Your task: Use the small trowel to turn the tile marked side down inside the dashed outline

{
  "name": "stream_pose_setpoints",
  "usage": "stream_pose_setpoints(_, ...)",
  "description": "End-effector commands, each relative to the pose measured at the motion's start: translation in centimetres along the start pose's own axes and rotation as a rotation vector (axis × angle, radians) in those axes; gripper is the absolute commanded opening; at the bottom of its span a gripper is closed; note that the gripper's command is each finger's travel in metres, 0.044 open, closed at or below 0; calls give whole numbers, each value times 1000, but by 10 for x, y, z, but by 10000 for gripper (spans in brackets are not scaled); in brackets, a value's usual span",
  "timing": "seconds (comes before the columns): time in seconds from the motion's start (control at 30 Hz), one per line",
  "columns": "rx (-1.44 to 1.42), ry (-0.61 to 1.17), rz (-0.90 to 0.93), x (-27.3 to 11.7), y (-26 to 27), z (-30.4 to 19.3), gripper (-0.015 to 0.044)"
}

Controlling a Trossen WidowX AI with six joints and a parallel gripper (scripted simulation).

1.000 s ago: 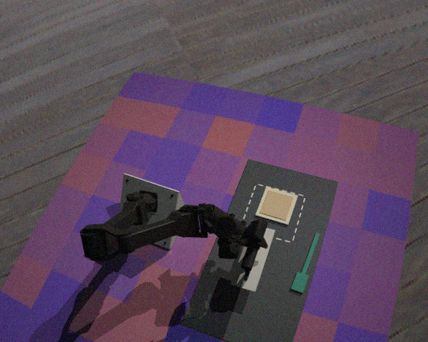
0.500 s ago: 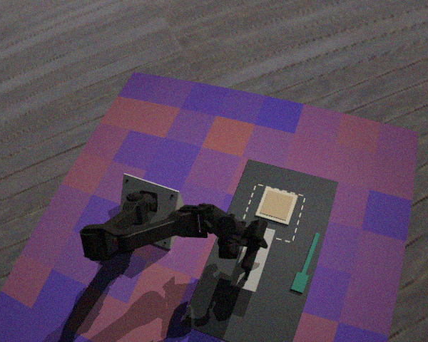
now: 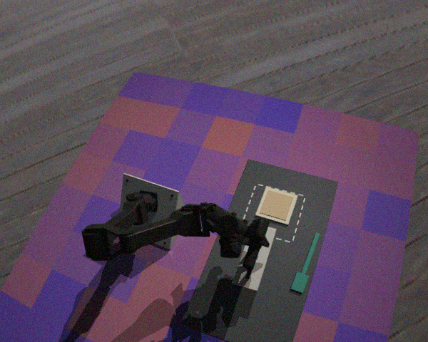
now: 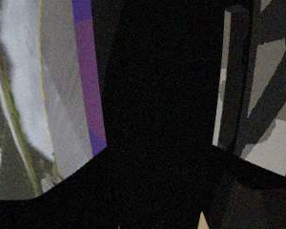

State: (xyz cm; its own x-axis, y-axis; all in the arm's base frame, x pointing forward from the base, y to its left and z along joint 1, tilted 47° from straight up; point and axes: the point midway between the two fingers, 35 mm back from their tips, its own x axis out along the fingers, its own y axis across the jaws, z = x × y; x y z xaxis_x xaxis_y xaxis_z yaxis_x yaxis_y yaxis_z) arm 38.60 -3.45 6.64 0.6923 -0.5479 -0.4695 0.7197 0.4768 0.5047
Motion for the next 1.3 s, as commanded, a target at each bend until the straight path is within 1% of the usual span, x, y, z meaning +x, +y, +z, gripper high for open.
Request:
stream_pose_setpoints(0.0,-3,12,4,3,11,-14,0)
stream_pose_setpoints(0.7,3,46,-33,31,48,-124,0)
stream_pose_setpoints(1.27,-37,77,-45,41,41,-230,0)
